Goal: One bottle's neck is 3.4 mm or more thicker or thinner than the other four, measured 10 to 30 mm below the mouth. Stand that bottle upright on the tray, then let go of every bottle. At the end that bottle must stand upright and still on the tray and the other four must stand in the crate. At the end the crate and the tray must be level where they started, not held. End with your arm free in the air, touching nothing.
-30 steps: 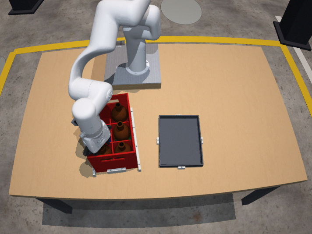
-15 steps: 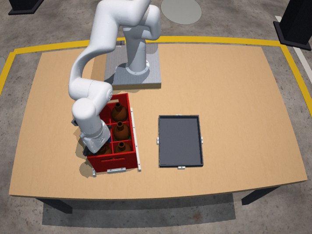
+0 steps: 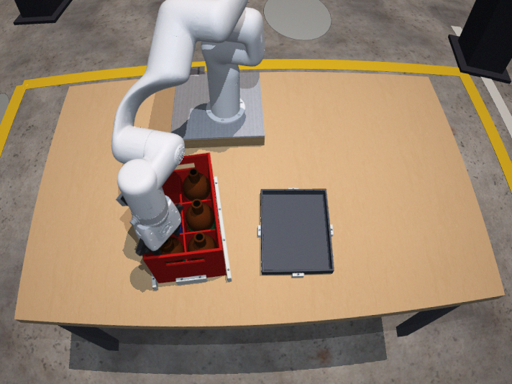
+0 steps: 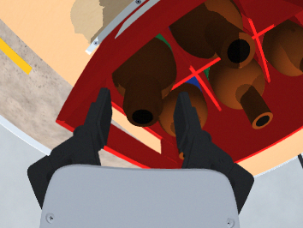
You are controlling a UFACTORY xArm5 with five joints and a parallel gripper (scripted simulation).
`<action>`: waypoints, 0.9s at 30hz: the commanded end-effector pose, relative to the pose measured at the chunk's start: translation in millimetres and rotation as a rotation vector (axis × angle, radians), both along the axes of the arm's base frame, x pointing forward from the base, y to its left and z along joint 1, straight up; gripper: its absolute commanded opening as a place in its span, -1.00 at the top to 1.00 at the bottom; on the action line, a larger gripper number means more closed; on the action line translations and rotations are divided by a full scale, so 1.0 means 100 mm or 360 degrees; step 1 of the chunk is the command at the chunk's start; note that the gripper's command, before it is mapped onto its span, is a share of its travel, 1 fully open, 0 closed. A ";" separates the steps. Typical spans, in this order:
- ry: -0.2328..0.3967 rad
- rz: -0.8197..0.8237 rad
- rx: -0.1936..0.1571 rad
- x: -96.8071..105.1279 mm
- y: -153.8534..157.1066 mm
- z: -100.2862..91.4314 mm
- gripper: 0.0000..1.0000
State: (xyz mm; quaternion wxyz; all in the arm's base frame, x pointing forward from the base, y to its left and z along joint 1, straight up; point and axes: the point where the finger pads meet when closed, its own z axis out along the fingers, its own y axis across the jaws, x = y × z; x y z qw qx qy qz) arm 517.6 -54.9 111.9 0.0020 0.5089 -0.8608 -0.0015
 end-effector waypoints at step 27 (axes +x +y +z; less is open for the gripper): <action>-0.0006 0.0000 -0.0001 0.01 0.00 0.75 -0.30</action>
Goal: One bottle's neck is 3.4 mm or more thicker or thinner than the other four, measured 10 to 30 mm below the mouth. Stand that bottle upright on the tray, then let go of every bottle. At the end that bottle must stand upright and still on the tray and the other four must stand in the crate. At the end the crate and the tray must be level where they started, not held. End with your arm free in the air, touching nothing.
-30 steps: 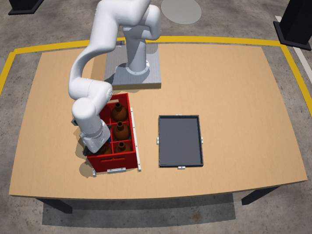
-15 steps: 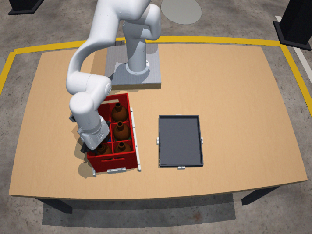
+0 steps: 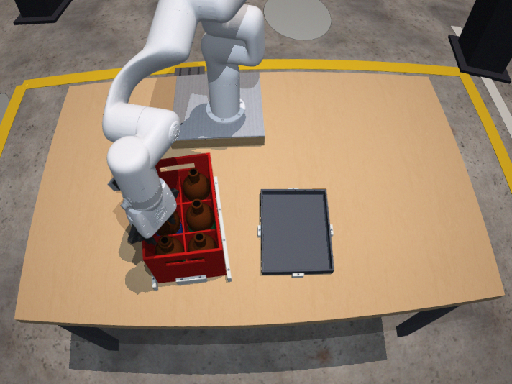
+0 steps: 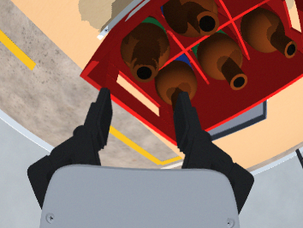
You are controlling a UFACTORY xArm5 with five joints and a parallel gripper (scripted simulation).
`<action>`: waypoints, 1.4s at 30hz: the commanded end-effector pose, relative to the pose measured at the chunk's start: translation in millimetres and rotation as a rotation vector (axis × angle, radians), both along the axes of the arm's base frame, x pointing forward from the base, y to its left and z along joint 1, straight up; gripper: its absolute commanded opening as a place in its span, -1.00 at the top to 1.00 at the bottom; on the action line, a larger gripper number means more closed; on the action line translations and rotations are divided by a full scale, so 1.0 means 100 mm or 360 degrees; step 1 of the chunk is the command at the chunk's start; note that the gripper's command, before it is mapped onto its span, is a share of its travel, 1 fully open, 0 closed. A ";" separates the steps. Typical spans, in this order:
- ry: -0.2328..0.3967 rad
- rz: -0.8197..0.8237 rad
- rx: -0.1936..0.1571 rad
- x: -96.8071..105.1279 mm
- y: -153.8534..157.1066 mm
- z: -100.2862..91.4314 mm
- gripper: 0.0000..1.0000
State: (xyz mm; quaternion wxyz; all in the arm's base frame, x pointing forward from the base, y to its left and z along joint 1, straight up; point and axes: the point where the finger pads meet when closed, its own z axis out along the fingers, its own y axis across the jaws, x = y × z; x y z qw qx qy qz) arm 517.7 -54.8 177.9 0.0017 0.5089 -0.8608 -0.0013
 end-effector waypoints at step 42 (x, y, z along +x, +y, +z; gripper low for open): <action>-0.0005 0.0000 0.0000 0.01 0.00 0.15 1.00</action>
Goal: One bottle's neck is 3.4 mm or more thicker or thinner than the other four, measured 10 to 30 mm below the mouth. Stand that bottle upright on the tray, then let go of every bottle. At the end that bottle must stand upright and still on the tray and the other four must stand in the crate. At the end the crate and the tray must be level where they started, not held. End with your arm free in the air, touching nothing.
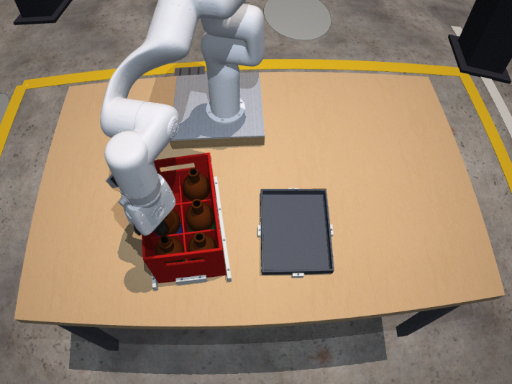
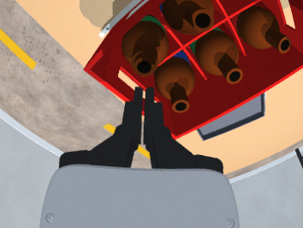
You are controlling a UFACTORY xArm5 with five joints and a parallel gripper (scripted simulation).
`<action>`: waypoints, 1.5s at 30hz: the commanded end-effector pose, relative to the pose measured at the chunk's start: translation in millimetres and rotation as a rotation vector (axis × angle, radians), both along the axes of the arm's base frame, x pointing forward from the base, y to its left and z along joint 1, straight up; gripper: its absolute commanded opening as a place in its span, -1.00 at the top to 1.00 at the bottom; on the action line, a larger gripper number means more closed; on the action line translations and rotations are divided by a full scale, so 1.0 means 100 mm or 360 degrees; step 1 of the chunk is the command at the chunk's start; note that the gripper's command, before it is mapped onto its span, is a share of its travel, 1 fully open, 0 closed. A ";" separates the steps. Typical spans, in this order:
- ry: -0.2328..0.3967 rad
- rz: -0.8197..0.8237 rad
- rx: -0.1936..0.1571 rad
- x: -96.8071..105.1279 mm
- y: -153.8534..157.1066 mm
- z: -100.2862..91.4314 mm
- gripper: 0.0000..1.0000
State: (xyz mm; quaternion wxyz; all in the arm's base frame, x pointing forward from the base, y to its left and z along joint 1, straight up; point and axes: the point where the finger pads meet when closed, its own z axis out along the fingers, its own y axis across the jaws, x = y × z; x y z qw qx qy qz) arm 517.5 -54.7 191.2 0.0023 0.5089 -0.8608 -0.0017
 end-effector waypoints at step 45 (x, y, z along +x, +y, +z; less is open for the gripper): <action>-0.0007 0.0000 -0.0001 -0.20 0.81 0.02 -0.30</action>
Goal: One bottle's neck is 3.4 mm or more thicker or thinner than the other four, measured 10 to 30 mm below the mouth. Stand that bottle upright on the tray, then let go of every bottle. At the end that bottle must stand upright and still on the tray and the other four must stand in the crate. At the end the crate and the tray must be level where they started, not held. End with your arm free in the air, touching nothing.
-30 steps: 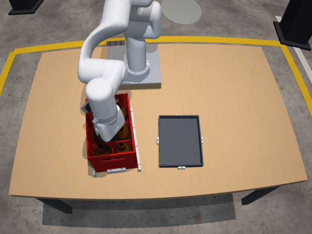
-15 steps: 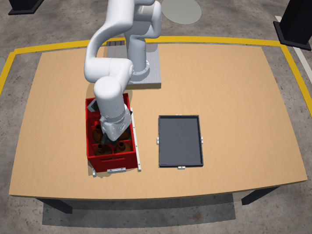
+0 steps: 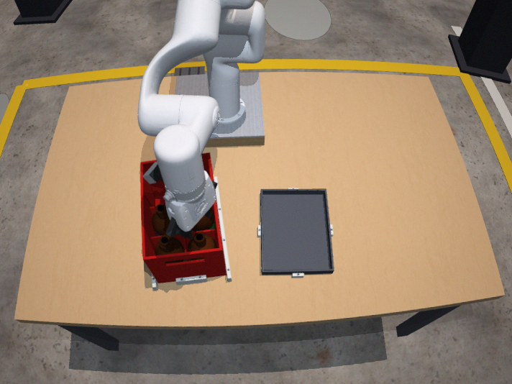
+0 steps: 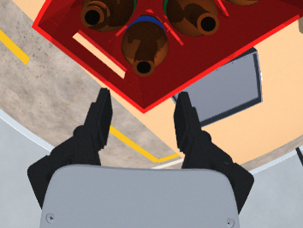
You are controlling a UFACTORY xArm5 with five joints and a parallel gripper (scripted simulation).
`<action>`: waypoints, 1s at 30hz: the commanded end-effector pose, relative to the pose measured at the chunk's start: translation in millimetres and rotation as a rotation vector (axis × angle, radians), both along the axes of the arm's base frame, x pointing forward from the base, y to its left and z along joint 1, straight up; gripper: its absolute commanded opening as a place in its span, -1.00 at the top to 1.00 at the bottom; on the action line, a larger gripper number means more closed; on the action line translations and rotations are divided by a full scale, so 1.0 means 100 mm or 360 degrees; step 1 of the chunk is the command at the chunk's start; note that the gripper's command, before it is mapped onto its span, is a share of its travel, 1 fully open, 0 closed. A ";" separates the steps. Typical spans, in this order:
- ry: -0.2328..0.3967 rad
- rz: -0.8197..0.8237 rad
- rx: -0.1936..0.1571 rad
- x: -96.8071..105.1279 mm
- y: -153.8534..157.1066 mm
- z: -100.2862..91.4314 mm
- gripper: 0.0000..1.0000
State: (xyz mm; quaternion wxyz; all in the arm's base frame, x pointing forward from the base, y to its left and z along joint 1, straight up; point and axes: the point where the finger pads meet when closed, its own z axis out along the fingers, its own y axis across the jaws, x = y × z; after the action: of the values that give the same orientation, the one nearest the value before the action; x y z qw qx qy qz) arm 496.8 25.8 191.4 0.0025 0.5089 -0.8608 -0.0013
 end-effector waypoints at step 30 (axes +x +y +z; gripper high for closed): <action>-0.0006 0.0000 0.0000 0.01 0.00 -0.06 -0.30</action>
State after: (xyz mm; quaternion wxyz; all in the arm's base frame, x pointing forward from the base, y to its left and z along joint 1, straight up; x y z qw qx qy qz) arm 496.8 25.8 186.2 0.0026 0.5089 -0.8608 -0.0013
